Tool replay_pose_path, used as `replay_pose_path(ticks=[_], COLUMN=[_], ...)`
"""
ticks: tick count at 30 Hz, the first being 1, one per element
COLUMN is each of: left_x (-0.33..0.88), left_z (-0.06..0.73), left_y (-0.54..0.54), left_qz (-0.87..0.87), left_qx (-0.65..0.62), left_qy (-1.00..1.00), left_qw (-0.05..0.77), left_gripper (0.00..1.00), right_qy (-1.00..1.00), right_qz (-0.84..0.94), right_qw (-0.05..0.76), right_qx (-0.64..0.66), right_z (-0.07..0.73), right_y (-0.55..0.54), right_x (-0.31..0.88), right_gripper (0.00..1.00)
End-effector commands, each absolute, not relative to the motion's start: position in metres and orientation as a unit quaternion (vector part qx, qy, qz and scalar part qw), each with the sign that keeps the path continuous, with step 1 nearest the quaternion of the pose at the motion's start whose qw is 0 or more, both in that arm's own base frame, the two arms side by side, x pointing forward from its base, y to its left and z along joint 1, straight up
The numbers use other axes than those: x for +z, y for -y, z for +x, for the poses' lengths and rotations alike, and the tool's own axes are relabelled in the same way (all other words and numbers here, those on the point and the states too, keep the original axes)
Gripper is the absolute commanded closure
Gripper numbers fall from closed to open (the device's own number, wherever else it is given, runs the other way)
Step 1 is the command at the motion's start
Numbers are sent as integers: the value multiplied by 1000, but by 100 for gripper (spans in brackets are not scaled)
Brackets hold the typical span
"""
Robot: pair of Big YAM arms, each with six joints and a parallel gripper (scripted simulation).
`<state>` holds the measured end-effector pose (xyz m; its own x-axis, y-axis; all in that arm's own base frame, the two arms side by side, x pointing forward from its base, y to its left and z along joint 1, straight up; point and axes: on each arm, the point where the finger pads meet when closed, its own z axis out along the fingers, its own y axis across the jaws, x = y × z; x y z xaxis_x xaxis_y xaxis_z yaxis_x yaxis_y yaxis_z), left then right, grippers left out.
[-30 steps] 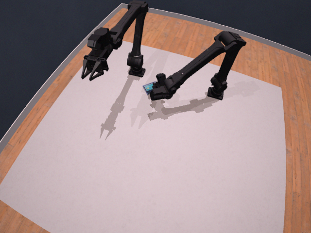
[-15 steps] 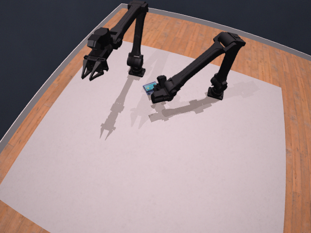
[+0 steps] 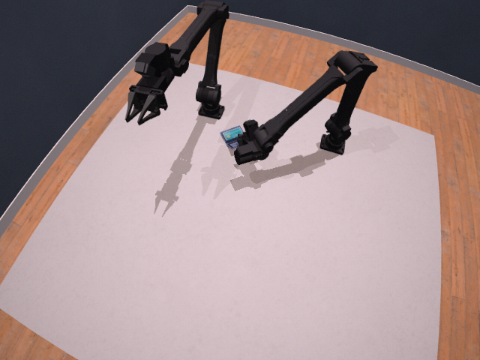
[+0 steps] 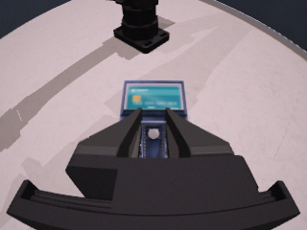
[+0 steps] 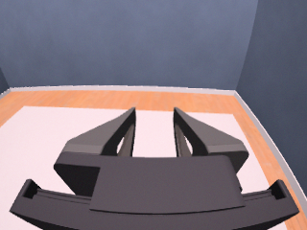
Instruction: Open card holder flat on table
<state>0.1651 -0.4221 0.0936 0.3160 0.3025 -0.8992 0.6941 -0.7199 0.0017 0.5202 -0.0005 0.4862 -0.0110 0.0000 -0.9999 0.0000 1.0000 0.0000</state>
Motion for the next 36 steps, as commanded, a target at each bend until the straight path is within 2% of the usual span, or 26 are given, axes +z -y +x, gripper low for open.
replay_pose_path(ticks=[1, 36], left_x=[105, 81], left_z=[184, 200], left_y=[435, 418], left_qz=[790, 790], left_qx=[-486, -486], left_qy=[-304, -306], left_qw=[219, 217], left_gripper=[79, 79], right_qy=[-695, -695], right_qz=[0, 0], right_qw=[719, 719], right_qx=[0, 0], right_z=[519, 519], right_y=[0, 0], right_x=[512, 512], right_gripper=[64, 64])
